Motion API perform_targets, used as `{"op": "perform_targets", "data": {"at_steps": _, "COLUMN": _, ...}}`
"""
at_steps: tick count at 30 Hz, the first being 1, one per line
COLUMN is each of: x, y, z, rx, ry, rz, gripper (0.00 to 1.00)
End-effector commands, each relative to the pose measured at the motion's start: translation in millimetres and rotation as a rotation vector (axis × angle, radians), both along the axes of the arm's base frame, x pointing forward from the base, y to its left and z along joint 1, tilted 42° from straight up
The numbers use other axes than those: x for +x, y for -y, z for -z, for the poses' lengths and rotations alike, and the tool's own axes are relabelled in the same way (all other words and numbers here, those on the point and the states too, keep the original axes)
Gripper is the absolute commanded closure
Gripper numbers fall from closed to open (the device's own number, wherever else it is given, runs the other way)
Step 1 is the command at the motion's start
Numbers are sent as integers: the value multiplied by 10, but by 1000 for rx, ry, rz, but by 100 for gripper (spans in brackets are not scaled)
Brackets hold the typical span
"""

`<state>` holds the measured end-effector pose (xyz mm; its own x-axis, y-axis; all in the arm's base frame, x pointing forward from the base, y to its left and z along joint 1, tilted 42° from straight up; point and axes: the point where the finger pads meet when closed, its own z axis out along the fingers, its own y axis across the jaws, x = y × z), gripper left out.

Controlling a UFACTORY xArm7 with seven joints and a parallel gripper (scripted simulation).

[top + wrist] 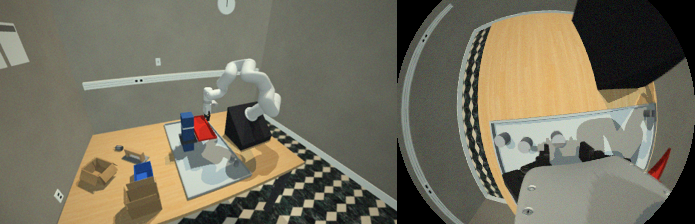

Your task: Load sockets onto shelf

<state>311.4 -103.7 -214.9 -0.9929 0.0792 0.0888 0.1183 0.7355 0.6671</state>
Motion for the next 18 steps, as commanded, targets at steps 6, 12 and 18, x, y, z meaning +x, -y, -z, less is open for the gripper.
{"op": "perform_targets", "data": {"at_steps": 6, "x": 6, "y": -86, "z": 118, "rx": -3, "ry": 1, "rz": 2, "gripper": 39}}
{"op": "perform_targets", "data": {"at_steps": 12, "x": 6, "y": -161, "z": 203, "rx": -3, "ry": 1, "rz": 2, "gripper": 39}}
{"op": "perform_targets", "data": {"at_steps": 18, "x": 6, "y": -163, "z": 206, "rx": -3, "ry": 1, "rz": 2, "gripper": 39}}
